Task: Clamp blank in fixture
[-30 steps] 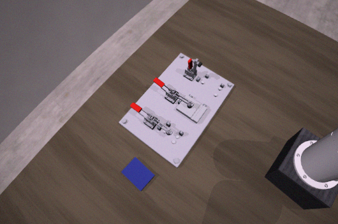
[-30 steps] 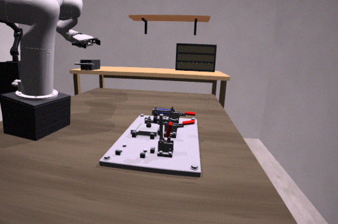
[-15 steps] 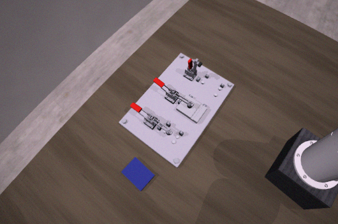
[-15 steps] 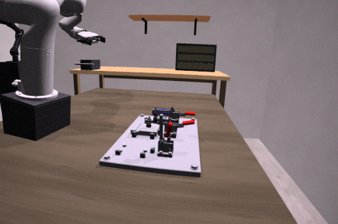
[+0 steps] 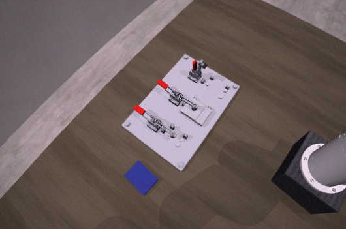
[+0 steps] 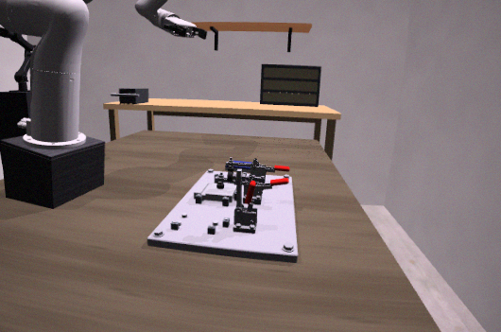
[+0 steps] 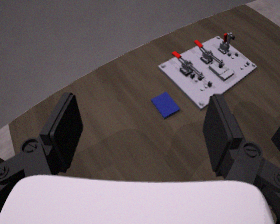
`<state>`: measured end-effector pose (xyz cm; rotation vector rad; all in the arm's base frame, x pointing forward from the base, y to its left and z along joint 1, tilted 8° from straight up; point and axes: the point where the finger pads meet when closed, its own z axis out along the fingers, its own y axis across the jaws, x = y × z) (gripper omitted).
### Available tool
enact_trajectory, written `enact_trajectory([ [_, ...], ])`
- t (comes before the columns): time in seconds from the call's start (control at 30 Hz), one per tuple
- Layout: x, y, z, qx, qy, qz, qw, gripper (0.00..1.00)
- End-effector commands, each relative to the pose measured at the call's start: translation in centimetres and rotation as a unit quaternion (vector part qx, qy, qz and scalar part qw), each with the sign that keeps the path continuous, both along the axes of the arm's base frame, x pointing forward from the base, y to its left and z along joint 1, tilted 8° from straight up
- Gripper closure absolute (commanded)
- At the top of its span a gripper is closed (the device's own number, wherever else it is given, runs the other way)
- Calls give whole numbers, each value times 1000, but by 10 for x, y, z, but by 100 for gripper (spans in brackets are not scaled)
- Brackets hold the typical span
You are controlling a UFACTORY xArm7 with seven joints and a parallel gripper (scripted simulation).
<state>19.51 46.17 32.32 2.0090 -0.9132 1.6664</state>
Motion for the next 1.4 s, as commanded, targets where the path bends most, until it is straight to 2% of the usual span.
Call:
enact_trajectory([
  [0.0,50,-29,29,-4,28,-13,1000,0],
  [0.03,50,-29,29,-4,28,-13,1000,0],
  [0.07,81,-54,44,-8,51,-22,998,0],
  [0.1,82,-54,45,-8,51,-22,998,0],
  [0.13,104,-77,53,-12,78,-31,996,0],
  [0.17,114,-84,57,-12,78,-31,996,0],
  [0.27,114,-84,57,-12,78,-31,996,0],
  [0.3,143,-118,67,-14,108,-38,993,0],
  [0.33,160,-143,70,-14,140,-45,989,0],
  [0.4,171,-156,73,-14,140,-45,989,0],
  [0.43,185,-182,73,-12,175,-49,983,0],
  [0.47,195,-197,75,-12,175,-49,983,0],
  [0.5,195,-197,75,-12,175,-49,983,0],
  [0.53,212,-233,73,-8,211,-51,976,0],
  [0.57,215,-239,73,-8,211,-51,976,0],
  [0.6,223,-266,67,-2,249,-49,967,0],
  [0.63,230,-281,66,-2,249,-49,967,0],
  [0.67,230,-281,66,-2,249,-49,967,0],
  [0.7,240,-319,55,7,287,-44,957,0],
  [0.73,241,-322,55,7,287,-44,957,0],
  [0.77,245,-352,42,18,324,-35,945,0],
  [0.83,245,-352,42,18,324,-35,945,0],
  [0.87,249,-395,22,32,359,-21,933,0],
  [0.9,249,-395,22,32,359,-21,933,0],
  [0.93,248,-423,3,47,391,-5,919,0],
  [1.0,248,-425,2,47,391,-5,919,0],
  [1.03,244,-450,-20,62,420,16,905,0],
  [1.07,244,-450,-20,62,420,16,905,0],
  [1.1,237,-470,-41,79,446,38,891,0],
  [1.13,237,-470,-41,79,446,38,891,0],
  [1.17,229,-485,-63,95,468,63,876,0],
  [1.2,229,-485,-63,95,468,63,876,0],
  [1.23,219,-496,-83,111,486,89,863,0],
  [1.27,219,-496,-83,111,486,89,863,0],
  [1.3,210,-502,-102,126,499,115,849,0],
  [1.37,210,-502,-102,126,499,115,849,0],
])
